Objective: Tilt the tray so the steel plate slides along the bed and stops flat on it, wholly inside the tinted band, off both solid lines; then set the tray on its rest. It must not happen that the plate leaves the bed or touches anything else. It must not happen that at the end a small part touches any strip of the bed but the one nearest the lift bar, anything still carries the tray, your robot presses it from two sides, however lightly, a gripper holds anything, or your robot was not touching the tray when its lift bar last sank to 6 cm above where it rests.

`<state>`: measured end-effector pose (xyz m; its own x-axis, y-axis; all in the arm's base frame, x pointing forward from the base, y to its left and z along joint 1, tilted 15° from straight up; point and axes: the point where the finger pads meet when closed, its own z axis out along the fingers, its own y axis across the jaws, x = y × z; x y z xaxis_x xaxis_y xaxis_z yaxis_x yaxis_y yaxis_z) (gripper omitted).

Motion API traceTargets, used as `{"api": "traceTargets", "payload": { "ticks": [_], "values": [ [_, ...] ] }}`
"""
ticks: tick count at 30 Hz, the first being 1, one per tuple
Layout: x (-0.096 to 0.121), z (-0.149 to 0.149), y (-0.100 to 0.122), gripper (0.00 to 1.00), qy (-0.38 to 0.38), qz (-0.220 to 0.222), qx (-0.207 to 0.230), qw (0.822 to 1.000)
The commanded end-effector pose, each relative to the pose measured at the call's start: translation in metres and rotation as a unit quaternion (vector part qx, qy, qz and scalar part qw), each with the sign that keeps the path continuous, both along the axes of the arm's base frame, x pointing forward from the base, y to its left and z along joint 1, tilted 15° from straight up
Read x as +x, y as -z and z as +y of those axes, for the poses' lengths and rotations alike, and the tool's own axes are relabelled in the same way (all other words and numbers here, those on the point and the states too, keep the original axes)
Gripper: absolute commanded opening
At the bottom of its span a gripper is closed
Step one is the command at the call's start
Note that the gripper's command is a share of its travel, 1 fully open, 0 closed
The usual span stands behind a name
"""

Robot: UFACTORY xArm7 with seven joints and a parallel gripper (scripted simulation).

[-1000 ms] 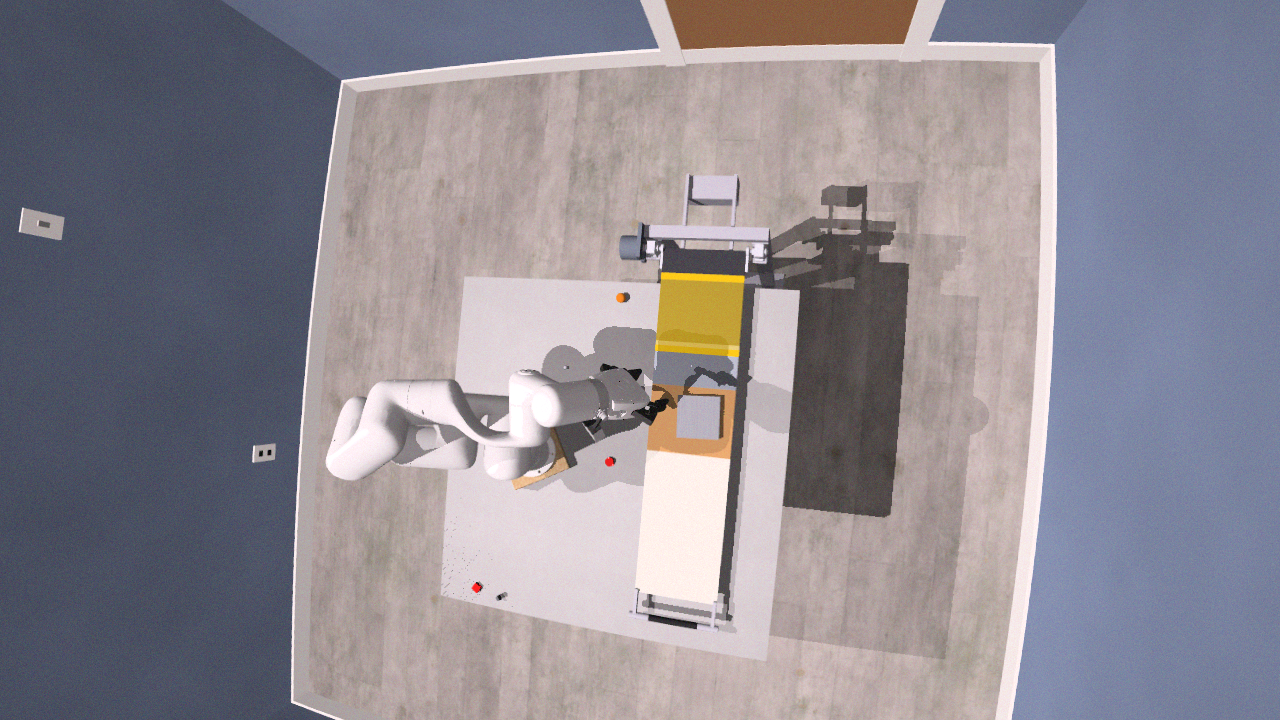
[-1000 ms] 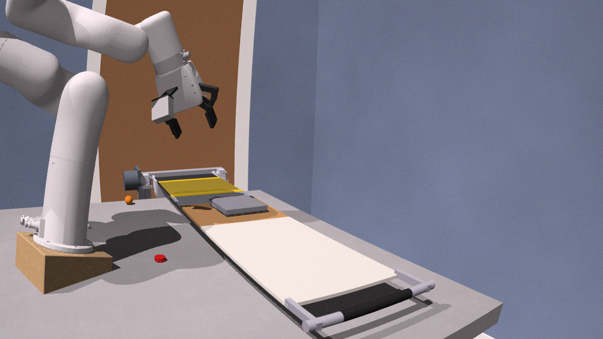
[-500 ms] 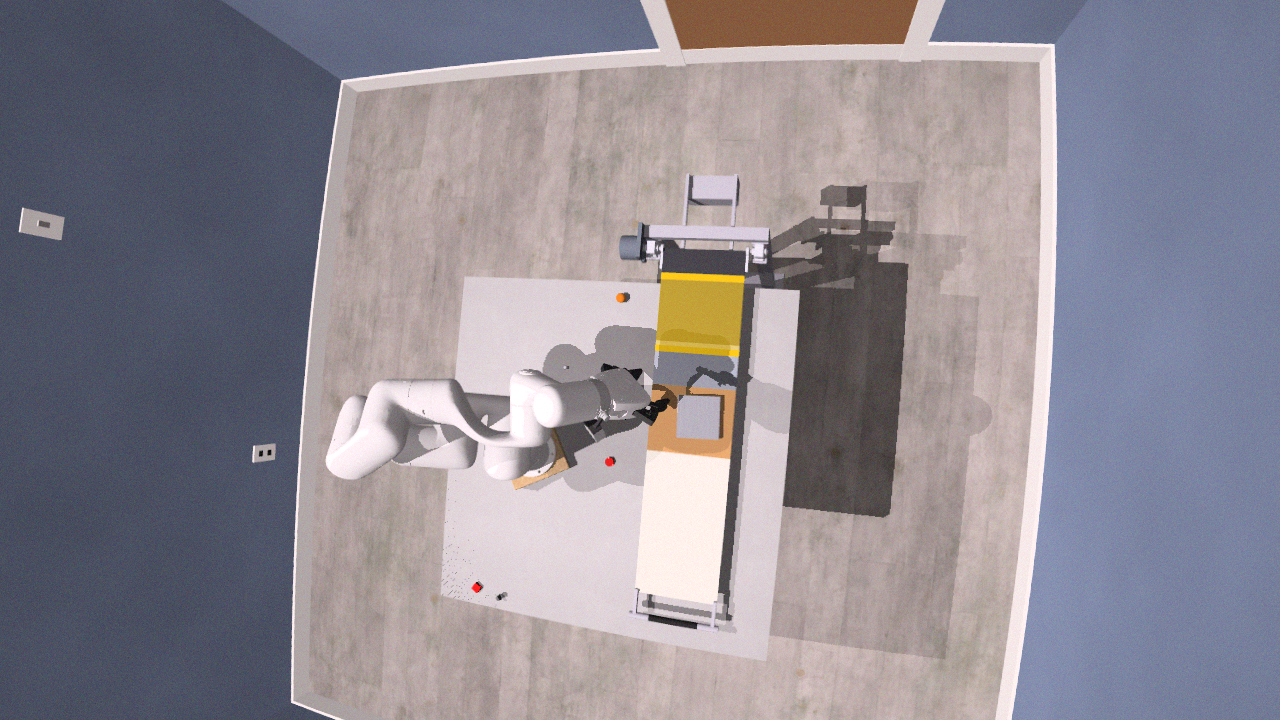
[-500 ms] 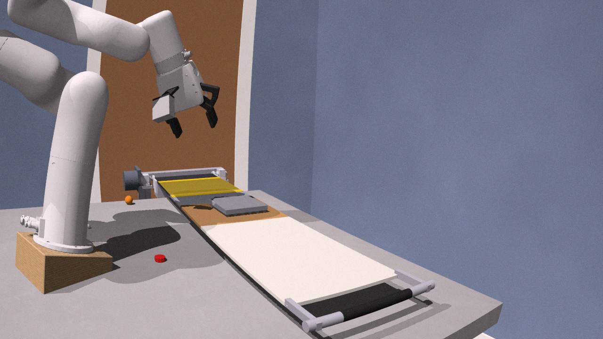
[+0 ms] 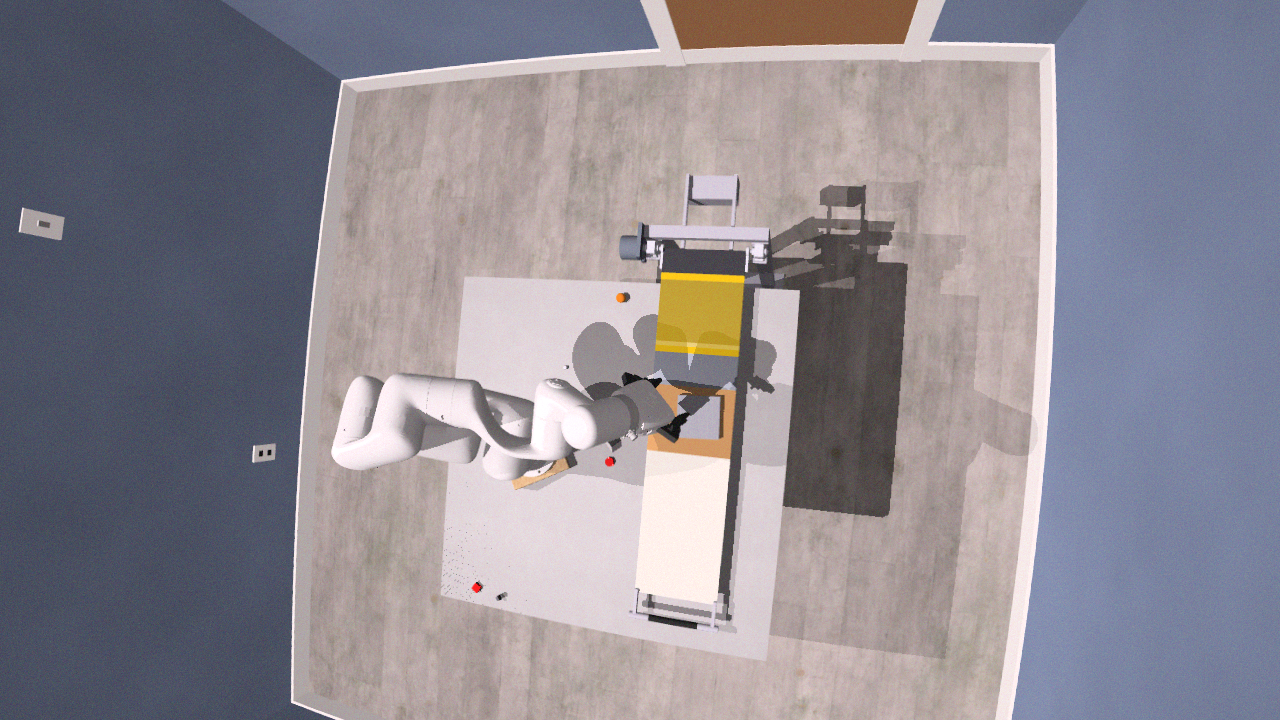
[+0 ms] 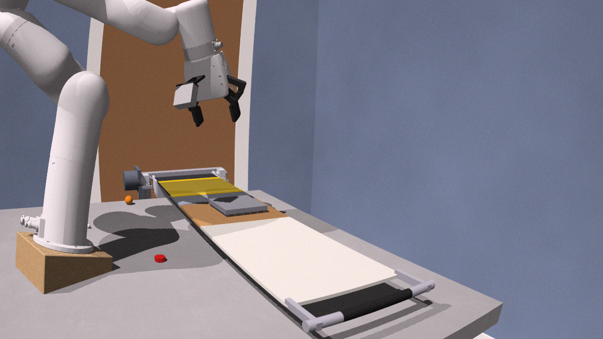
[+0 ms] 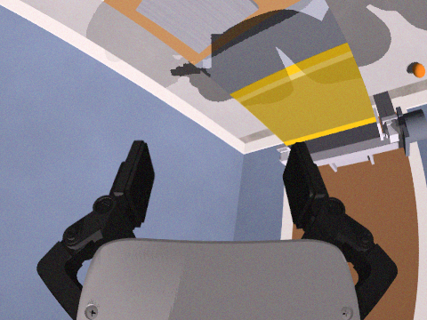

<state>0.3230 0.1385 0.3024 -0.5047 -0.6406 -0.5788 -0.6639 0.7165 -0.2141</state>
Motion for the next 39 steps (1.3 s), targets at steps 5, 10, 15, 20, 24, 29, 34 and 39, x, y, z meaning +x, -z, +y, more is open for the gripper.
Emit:
{"api": "traceTargets", "payload": {
  "ticks": [5, 10, 15, 20, 24, 29, 34, 39],
  "values": [
    [0.036, -0.028, -0.013, 1.0, 0.024, 0.039, 0.026, 0.999],
    [0.041, -0.035, -0.015, 1.0, 0.029, 0.043, 0.031, 0.998],
    [0.073, -0.082, -0.018, 1.0, 0.064, 0.069, 0.052, 0.994],
    [0.081, -0.099, -0.018, 1.0, 0.076, 0.076, 0.058, 0.992],
    [0.088, -0.112, -0.017, 1.0, 0.086, 0.082, 0.062, 0.991],
    [0.092, -0.123, -0.016, 1.0, 0.093, 0.086, 0.065, 0.99],
    [0.11, -0.179, -0.008, 1.0, 0.131, 0.106, 0.078, 0.983],
    [0.114, -0.2, -0.004, 1.0, 0.145, 0.113, 0.081, 0.98]
  ]
}}
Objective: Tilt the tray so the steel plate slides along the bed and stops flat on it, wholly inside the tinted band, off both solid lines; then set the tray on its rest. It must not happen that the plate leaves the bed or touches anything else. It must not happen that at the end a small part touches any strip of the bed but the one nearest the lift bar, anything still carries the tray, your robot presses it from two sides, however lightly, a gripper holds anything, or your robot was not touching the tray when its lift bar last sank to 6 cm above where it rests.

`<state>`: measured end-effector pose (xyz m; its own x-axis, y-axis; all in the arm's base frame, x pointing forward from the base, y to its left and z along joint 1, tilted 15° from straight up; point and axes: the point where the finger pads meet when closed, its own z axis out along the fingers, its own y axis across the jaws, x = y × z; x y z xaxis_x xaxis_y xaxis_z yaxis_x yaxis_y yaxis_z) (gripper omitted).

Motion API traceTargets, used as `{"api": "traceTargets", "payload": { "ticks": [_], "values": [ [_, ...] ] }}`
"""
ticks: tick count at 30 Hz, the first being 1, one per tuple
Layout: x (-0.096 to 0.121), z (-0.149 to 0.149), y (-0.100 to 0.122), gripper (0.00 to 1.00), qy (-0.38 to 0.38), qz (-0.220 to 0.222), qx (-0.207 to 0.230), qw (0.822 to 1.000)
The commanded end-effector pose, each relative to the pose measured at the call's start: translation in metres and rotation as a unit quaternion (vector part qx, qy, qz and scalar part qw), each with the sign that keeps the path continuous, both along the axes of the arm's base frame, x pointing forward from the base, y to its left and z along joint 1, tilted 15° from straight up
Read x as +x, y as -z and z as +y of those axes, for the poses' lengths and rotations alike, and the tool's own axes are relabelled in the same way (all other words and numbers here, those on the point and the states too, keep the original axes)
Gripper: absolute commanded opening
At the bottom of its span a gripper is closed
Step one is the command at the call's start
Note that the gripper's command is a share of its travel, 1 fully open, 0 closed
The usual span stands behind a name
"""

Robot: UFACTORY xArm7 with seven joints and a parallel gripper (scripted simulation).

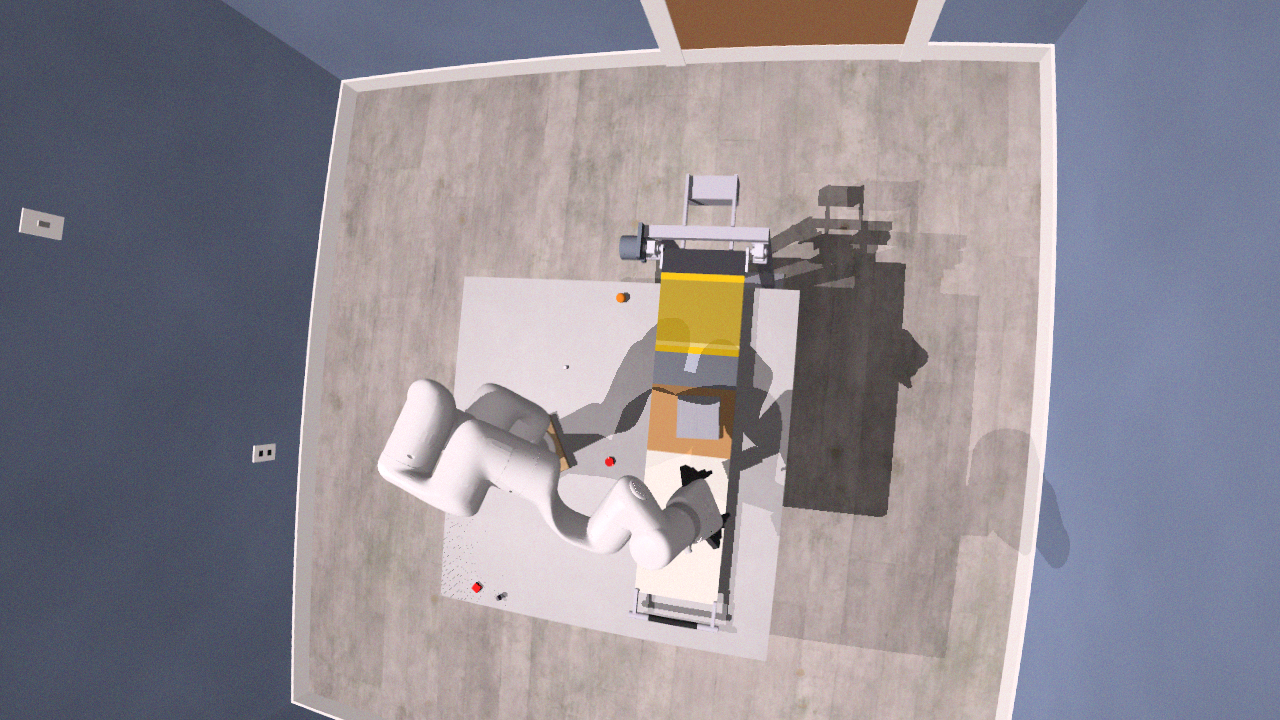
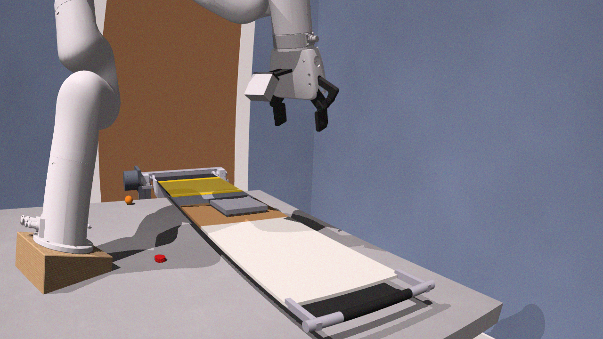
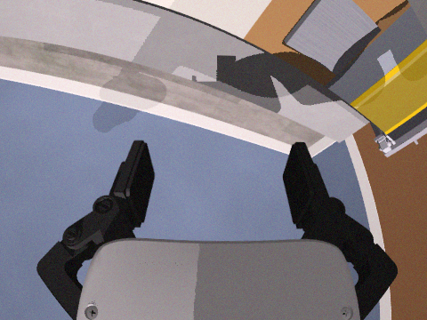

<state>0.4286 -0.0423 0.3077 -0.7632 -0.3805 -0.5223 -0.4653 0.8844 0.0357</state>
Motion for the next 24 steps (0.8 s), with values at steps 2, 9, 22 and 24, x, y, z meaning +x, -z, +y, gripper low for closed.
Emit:
{"api": "traceTargets", "payload": {
  "ticks": [2, 9, 22, 24],
  "values": [
    [0.01, -0.028, 0.003, 1.0, 0.016, 0.01, 0.004, 1.0],
    [0.016, -0.085, 0.018, 1.0, 0.053, 0.031, 0.01, 0.998],
    [0.013, -0.147, 0.038, 1.0, 0.092, 0.056, 0.013, 0.994],
    [0.013, -0.147, 0.038, 1.0, 0.092, 0.056, 0.013, 0.994]
  ]
}}
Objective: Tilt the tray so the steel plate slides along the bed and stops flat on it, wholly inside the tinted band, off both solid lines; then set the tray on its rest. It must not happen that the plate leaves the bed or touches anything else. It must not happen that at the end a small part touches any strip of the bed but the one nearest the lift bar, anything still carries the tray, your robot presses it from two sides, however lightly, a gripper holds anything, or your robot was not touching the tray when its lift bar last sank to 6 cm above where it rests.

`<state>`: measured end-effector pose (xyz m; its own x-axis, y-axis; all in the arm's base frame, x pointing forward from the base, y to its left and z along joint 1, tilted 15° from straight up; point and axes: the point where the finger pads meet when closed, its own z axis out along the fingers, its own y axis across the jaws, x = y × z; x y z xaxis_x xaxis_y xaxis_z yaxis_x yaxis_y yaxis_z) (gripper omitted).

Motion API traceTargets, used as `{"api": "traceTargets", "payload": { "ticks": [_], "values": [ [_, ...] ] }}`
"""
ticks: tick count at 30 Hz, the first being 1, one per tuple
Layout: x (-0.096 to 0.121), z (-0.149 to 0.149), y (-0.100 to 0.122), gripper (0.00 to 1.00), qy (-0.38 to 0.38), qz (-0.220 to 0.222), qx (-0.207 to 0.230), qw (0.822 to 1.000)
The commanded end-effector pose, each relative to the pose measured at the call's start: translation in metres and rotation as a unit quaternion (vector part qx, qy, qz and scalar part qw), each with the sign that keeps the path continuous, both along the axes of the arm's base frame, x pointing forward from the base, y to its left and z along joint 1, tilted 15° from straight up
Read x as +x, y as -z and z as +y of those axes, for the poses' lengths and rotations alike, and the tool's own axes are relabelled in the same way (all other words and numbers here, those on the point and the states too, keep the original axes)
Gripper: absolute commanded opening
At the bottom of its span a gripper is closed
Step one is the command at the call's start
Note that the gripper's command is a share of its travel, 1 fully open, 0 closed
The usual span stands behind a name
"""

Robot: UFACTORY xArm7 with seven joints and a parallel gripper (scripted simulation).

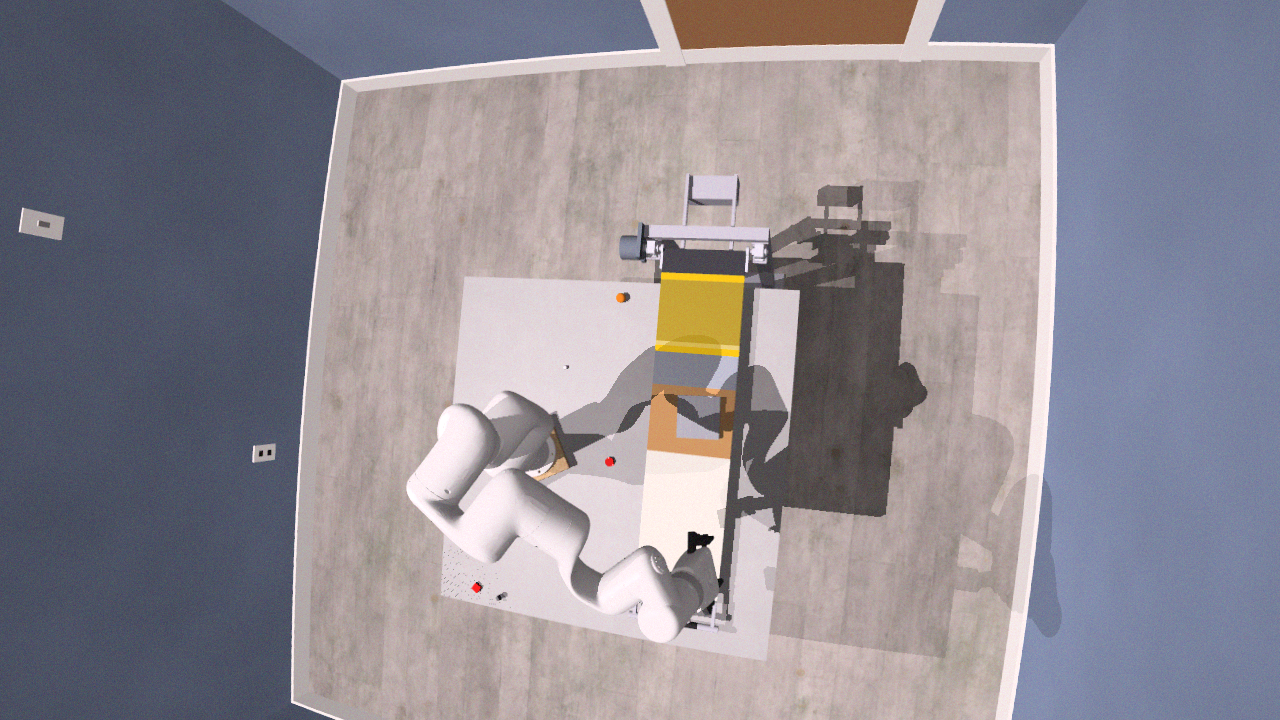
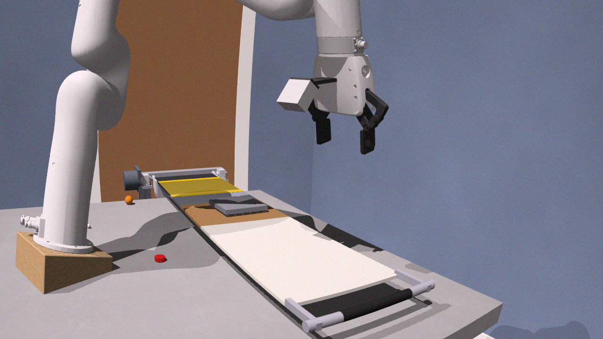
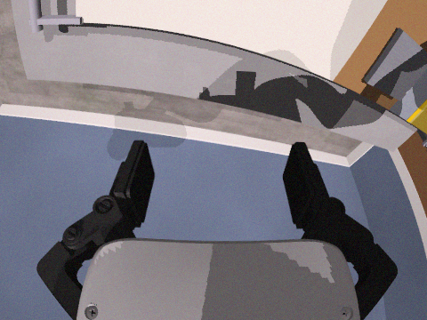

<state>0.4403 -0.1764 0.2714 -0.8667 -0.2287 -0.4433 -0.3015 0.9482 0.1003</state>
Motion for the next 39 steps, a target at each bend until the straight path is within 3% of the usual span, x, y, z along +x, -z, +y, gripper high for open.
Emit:
{"api": "traceTargets", "payload": {
  "ticks": [1, 15, 17, 19, 29, 39],
  "values": [
    [-0.005, -0.048, 0.015, 1.0, 0.03, 0.019, 0.0, 0.999],
    [-0.027, -0.121, 0.045, 1.0, 0.075, 0.054, -0.001, 0.996],
    [-0.027, -0.121, 0.045, 1.0, 0.075, 0.054, -0.001, 0.996],
    [-0.044, -0.155, 0.062, 1.0, 0.096, 0.074, -0.002, 0.993],
    [-0.077, -0.209, 0.089, 1.0, 0.13, 0.108, -0.005, 0.986],
    [-0.08, -0.213, 0.091, 1.0, 0.133, 0.111, -0.006, 0.985]
  ]
}}
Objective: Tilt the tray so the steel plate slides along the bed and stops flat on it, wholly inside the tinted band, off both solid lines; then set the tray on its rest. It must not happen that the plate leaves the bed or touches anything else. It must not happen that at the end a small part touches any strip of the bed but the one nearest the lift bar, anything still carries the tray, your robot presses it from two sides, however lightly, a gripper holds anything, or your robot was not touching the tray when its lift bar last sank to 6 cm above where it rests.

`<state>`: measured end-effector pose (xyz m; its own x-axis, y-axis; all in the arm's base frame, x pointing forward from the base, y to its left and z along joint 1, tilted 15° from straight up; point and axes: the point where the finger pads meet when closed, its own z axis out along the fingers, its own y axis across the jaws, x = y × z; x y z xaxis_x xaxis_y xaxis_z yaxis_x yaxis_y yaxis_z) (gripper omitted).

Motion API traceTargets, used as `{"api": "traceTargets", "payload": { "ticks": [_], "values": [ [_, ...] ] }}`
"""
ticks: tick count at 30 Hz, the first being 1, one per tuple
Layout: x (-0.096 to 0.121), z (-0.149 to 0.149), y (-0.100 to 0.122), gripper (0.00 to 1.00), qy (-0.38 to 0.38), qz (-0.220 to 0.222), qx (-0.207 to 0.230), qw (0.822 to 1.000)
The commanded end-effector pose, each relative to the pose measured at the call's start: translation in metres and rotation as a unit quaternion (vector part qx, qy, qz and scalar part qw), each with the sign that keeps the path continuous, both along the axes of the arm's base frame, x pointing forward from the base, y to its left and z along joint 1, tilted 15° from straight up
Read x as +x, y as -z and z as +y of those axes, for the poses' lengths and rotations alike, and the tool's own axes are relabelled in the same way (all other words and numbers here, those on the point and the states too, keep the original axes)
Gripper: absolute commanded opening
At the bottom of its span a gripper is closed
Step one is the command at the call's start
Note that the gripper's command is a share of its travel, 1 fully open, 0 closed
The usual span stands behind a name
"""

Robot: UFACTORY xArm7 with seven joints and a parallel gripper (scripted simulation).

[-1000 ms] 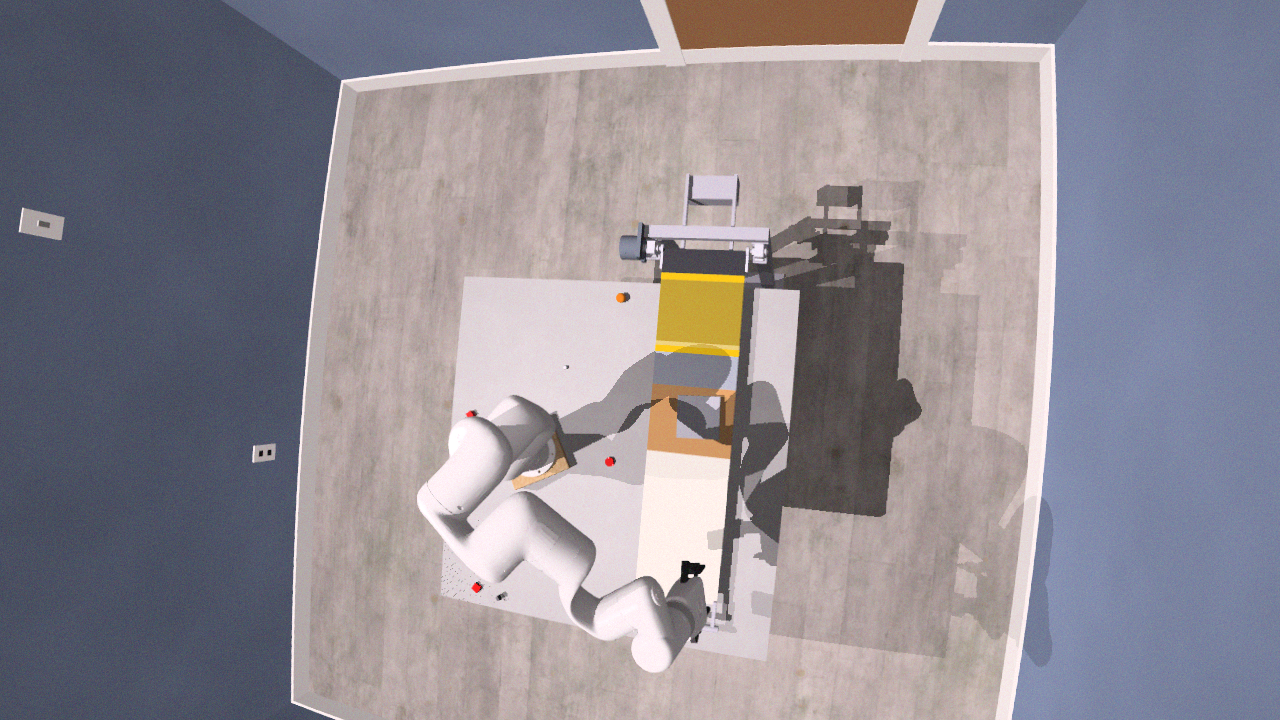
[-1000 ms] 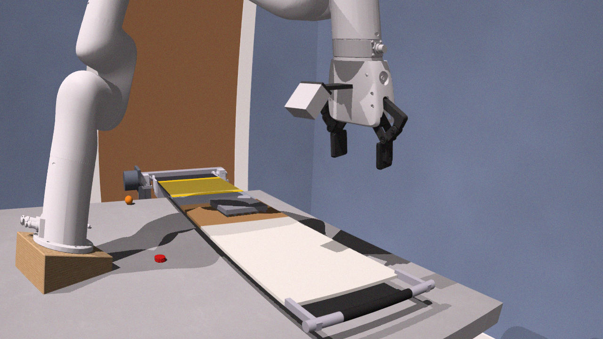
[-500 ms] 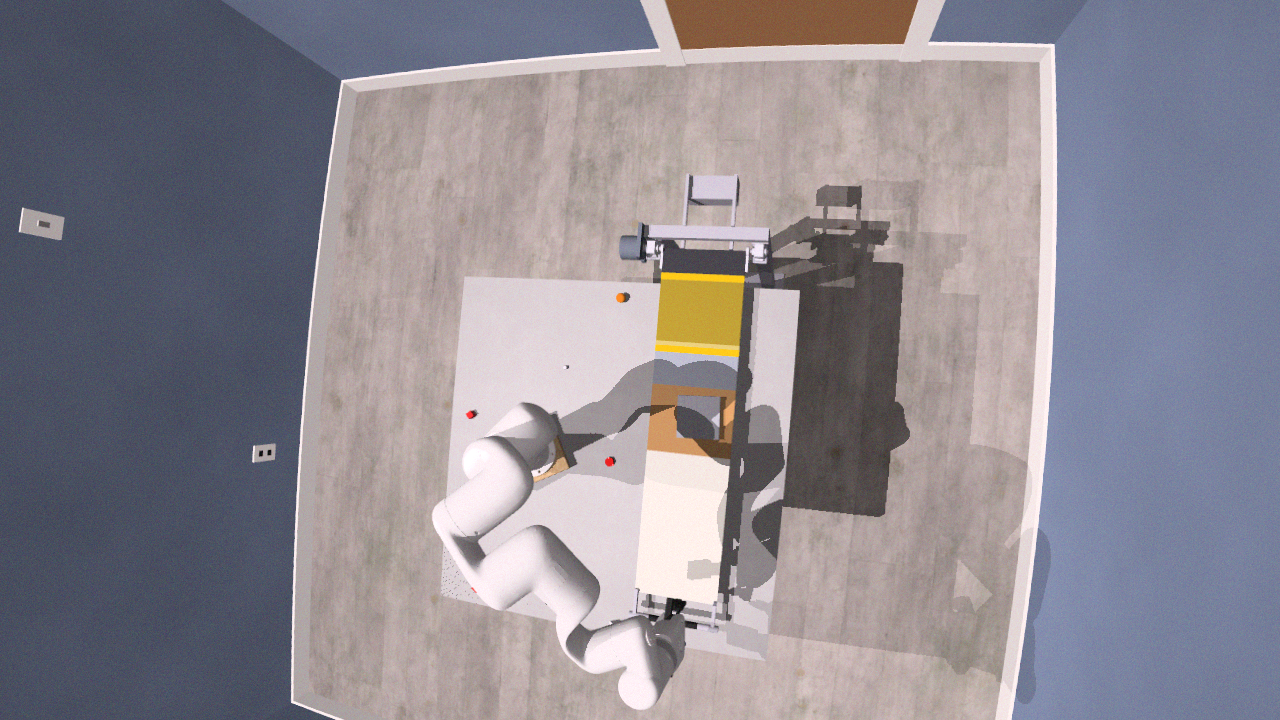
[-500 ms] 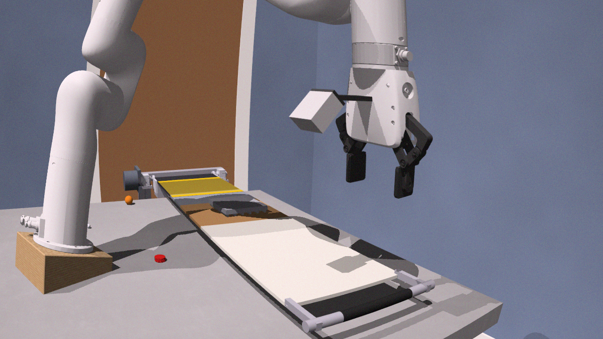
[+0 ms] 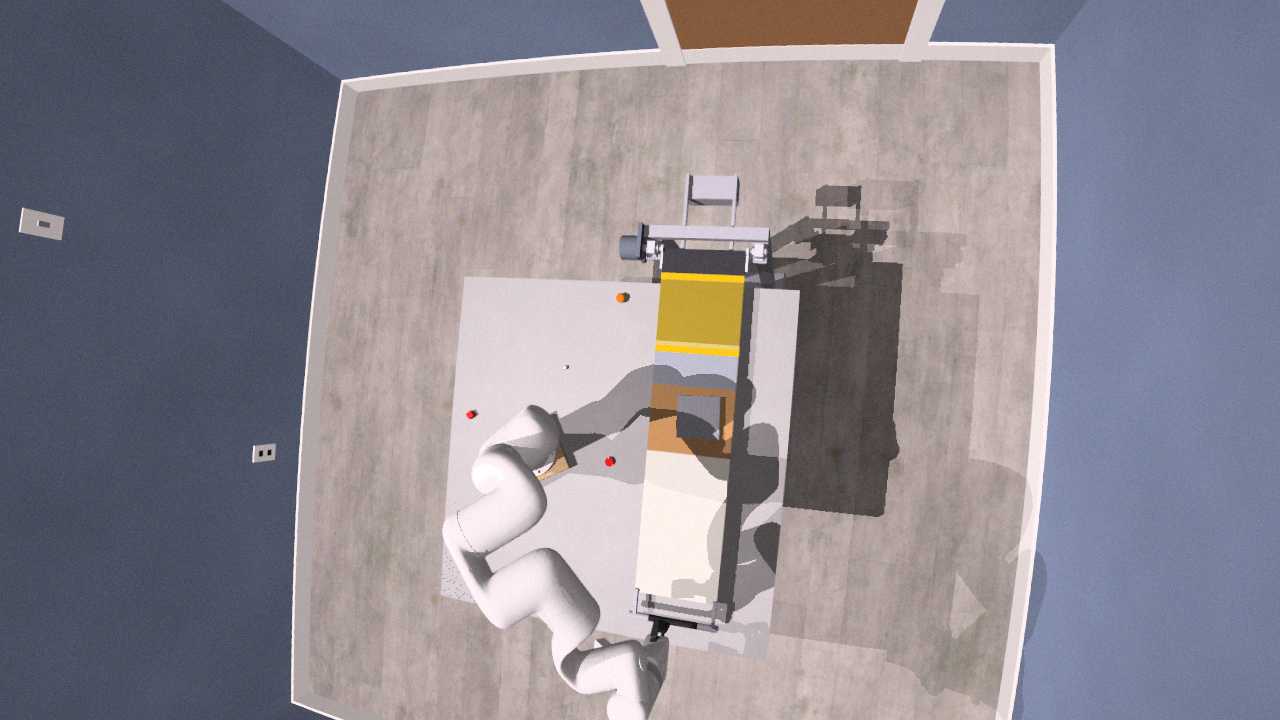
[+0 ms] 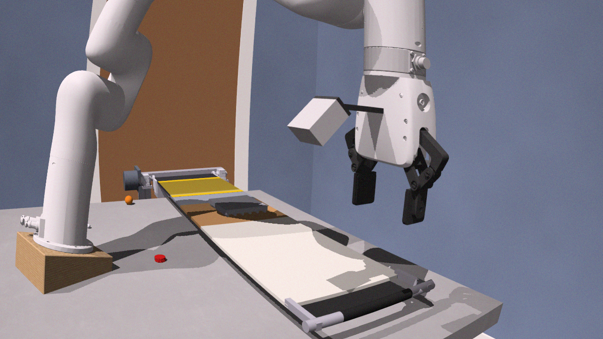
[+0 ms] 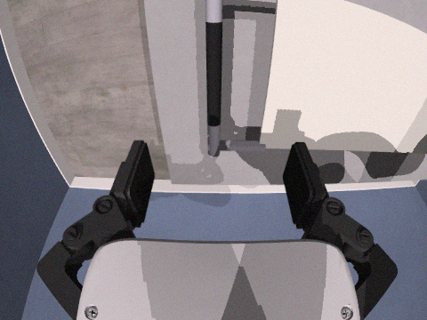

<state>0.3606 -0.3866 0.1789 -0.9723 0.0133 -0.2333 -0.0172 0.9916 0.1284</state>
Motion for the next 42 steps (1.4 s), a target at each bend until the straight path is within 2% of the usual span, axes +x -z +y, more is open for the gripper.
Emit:
{"api": "traceTargets", "payload": {
  "ticks": [1, 13, 15, 19, 21, 22, 42],
  "values": [
    [0.0, -0.003, -0.001, 1.0, 0.002, -0.001, -0.002, 1.0],
    [0.0, -0.003, -0.001, 1.0, 0.002, -0.001, -0.002, 1.0],
    [0.003, -0.002, 0.009, 1.0, 0.001, -0.001, -0.002, 1.0],
    [0.012, 0.002, 0.044, 1.0, 0.002, -0.001, -0.001, 1.0],
    [0.013, 0.002, 0.047, 1.0, 0.002, -0.001, -0.001, 1.0],
    [0.013, 0.002, 0.047, 0.4, 0.002, -0.001, -0.001, 1.0],
    [0.013, 0.002, 0.047, 0.4, 0.002, -0.001, -0.001, 1.0]
  ]
}}
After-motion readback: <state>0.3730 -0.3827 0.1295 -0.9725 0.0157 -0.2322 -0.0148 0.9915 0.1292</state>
